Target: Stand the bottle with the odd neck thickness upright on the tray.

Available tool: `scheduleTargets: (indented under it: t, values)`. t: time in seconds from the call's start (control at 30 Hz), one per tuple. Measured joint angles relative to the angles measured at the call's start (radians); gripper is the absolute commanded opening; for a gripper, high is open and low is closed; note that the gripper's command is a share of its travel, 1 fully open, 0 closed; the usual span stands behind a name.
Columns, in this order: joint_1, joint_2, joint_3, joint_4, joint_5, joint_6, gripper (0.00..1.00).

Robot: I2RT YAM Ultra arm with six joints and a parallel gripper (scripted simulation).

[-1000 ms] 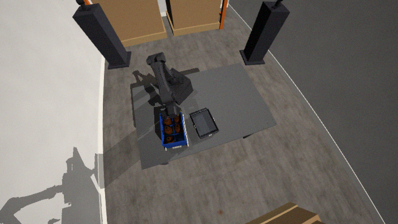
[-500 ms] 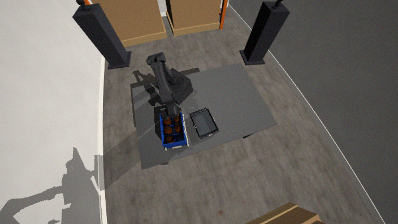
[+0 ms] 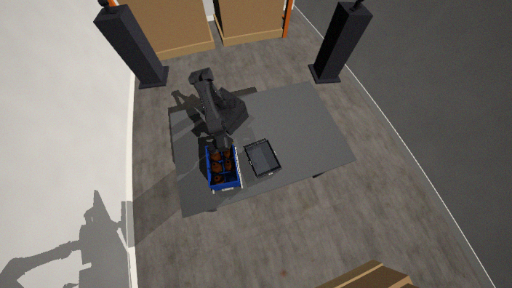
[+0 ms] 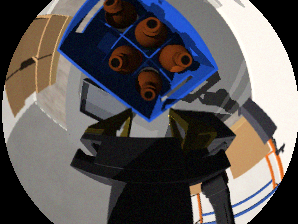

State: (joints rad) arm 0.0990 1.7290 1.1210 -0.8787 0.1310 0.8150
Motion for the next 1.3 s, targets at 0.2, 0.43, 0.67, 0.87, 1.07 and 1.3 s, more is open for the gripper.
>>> scheduleTargets:
  t: [0.2, 0.43, 0.67, 0.87, 1.07, 1.3]
  values:
    - [0.000, 0.011, -0.005, 0.018, 0.000, -0.002, 0.61]
    - [-0.005, 0.030, -0.031, 0.053, 0.000, -0.006, 0.61]
    - [-0.010, 0.045, -0.037, 0.084, 0.000, -0.009, 0.61]
    - [-0.009, 0.053, -0.052, 0.105, 0.000, -0.011, 0.61]
    - [-0.011, 0.057, -0.056, 0.124, 0.000, -0.013, 0.61]
    - [-0.012, 0.061, -0.056, 0.135, 0.000, -0.014, 0.61]
